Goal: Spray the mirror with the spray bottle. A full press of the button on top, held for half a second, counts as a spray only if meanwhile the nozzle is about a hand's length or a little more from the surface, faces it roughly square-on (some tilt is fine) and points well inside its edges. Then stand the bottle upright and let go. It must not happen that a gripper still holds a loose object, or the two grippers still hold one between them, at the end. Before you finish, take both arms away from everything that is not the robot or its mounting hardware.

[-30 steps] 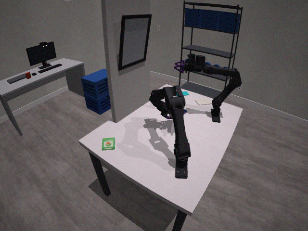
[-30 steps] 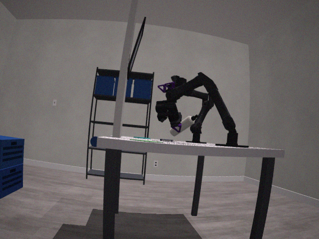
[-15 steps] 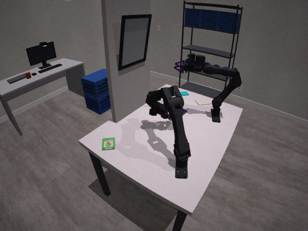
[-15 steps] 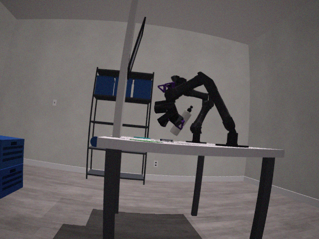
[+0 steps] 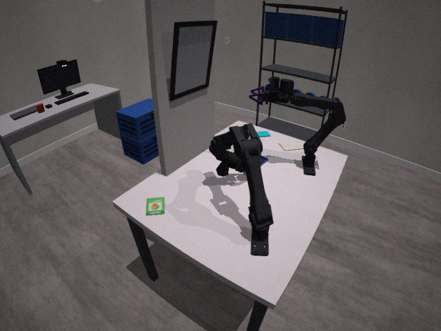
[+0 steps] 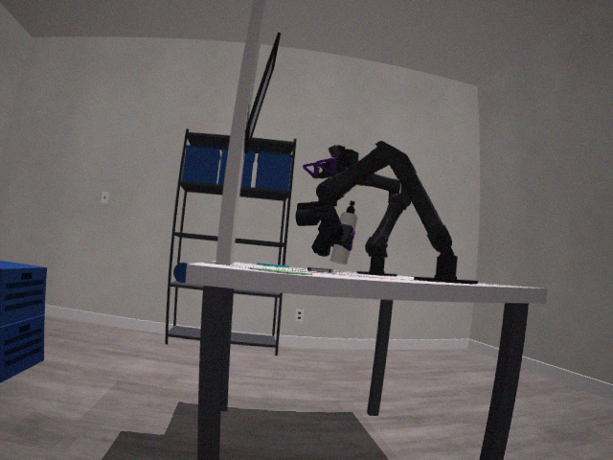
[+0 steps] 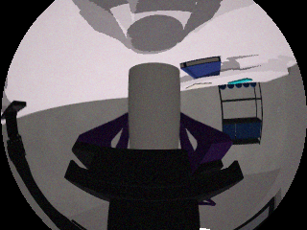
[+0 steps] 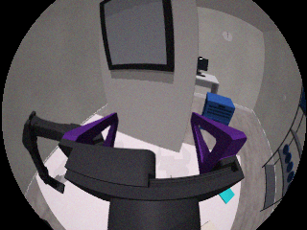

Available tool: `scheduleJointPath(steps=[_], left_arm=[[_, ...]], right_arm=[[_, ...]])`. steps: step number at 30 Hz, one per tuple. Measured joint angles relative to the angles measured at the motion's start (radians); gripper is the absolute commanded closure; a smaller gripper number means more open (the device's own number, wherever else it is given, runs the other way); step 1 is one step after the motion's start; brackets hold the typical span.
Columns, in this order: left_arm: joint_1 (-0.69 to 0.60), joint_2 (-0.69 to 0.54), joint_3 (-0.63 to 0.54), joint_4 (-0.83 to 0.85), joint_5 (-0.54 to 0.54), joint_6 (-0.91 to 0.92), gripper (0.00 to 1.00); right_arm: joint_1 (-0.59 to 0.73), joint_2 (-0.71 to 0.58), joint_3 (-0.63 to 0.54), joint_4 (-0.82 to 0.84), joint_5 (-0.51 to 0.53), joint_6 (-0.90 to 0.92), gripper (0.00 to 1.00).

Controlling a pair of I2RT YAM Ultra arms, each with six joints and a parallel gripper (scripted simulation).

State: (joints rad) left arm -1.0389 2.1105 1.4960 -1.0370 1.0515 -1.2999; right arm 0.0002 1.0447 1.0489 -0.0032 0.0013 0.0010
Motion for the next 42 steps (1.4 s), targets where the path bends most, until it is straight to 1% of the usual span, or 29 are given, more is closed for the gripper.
scheduleJointPath(steps=[3,7,11,14,29,42], left_arm=[[-0.002,0.006,-0.037,0.045,0.014,-0.094,1.0],[-0.003,0.002,-0.079,0.1,0.022,-0.174,1.0],[-0.006,-0.013,-0.124,0.156,0.021,-0.216,1.0],[-0.005,-0.019,-0.125,0.178,0.018,-0.238,1.0],[-0.005,-0.029,-0.114,0.195,0.017,-0.272,1.0],[-0.005,-0.001,-0.127,0.221,0.012,-0.262,1.0]], right_arm=[[0.0,0.0,0.0,0.0,0.0,0.0,0.0],[0.0,0.0,0.0,0.0,0.0,0.0,0.0],[0.0,0.0,0.0,0.0,0.0,0.0,0.0],[0.0,0.0,0.0,0.0,0.0,0.0,0.0],[0.0,0.0,0.0,0.0,0.0,0.0,0.0],[0.0,0.0,0.0,0.0,0.0,0.0,0.0]])
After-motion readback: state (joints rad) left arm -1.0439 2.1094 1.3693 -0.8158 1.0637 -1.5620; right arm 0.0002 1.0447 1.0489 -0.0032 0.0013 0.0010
